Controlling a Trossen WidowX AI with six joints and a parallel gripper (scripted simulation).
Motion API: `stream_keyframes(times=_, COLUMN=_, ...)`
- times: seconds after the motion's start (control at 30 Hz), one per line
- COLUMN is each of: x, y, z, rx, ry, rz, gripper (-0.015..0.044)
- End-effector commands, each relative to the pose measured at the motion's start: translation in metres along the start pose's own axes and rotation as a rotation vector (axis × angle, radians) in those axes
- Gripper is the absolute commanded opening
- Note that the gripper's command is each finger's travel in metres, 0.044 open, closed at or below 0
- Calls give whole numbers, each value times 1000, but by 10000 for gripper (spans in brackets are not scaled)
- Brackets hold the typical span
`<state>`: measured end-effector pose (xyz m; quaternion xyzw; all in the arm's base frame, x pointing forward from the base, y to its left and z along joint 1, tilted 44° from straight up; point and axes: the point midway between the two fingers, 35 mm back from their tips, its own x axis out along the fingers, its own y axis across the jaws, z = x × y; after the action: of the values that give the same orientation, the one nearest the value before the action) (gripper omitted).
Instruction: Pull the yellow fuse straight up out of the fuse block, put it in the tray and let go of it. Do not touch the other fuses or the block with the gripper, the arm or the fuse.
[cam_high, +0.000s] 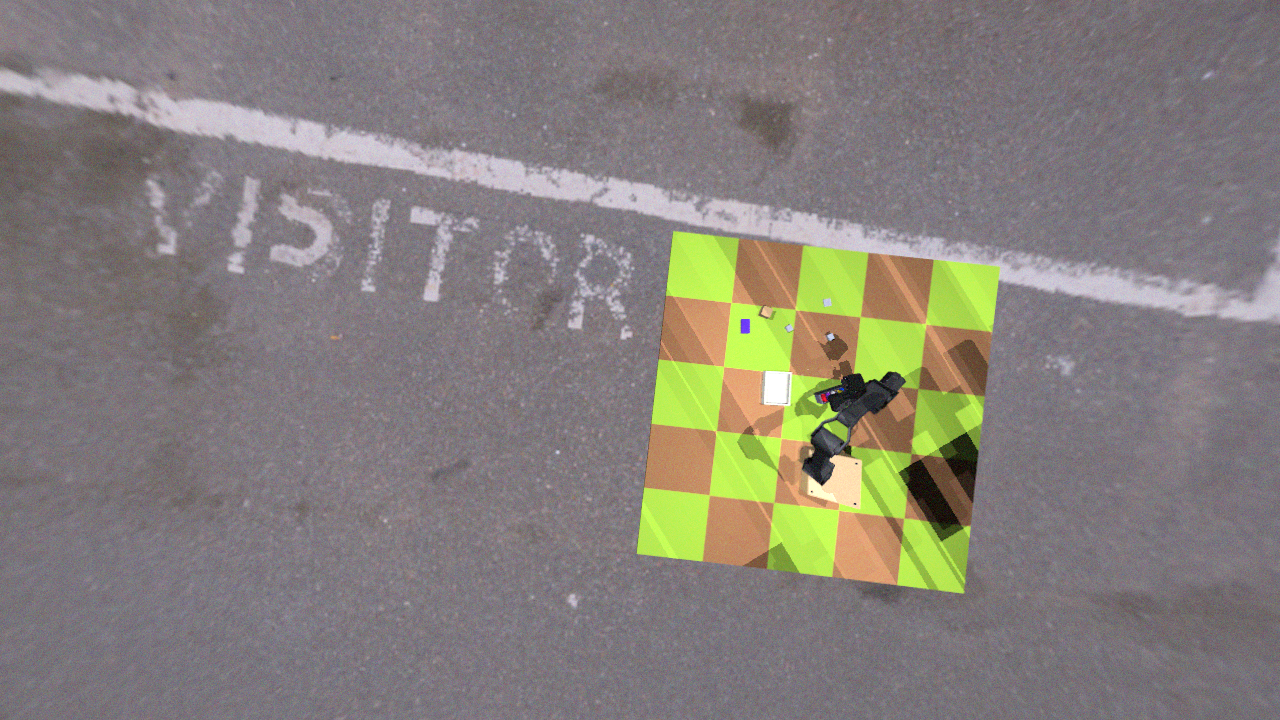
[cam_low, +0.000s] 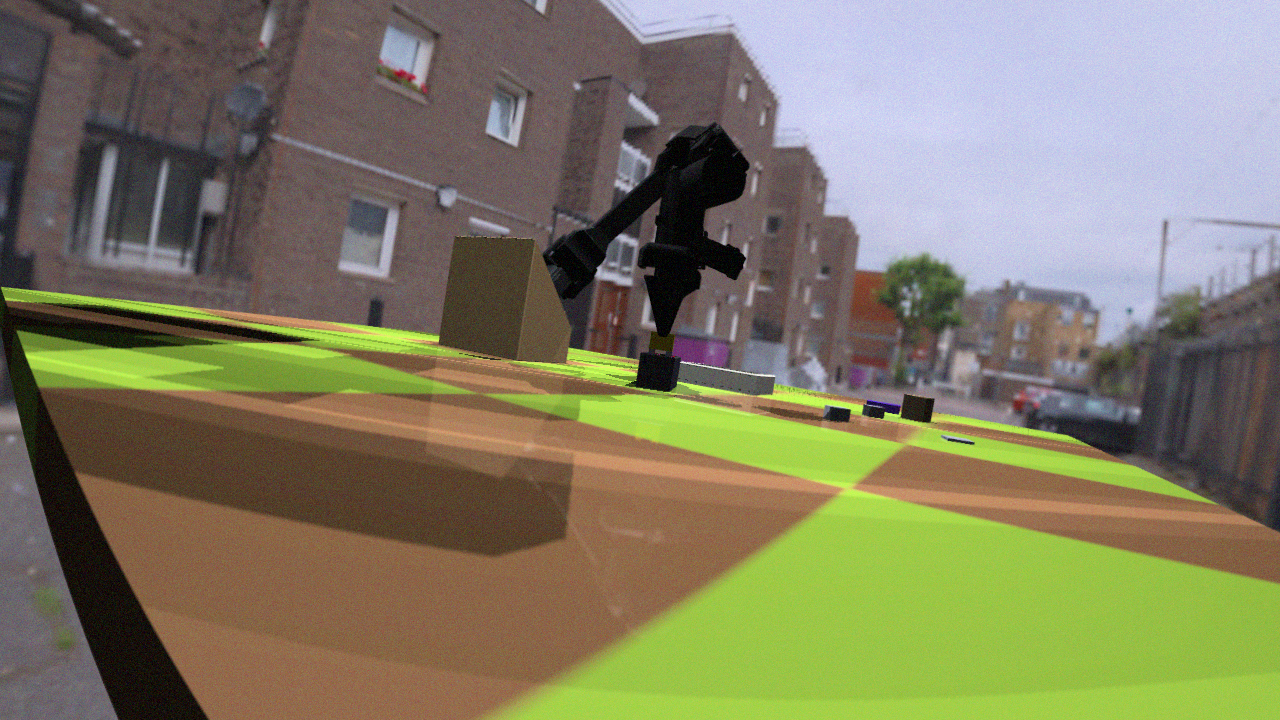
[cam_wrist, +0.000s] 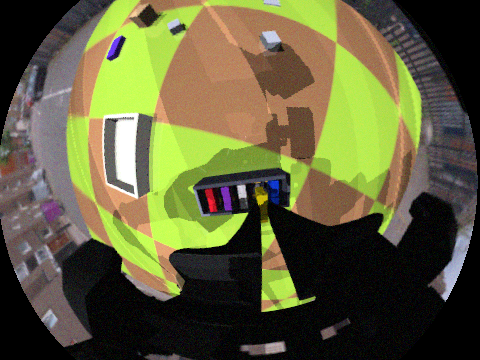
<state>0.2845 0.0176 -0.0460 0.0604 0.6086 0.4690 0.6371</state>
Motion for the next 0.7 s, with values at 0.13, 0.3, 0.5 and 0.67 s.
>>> stream_keyframes(times=0.13, x=-6, y=-1, z=1, rx=-8, ry=-1, rz=-6, gripper=0)
stream_keyframes(times=0.3, x=-9, y=-1, z=1, rx=-7, ry=-1, rz=-6, gripper=0)
stream_keyframes(times=0.5, x=-11, y=-1, z=1, rx=-7, ry=-2, rz=-6, gripper=0)
stream_keyframes(times=0.67, x=-18, y=-1, z=1, rx=-7, ry=-1, rz=-6, gripper=0)
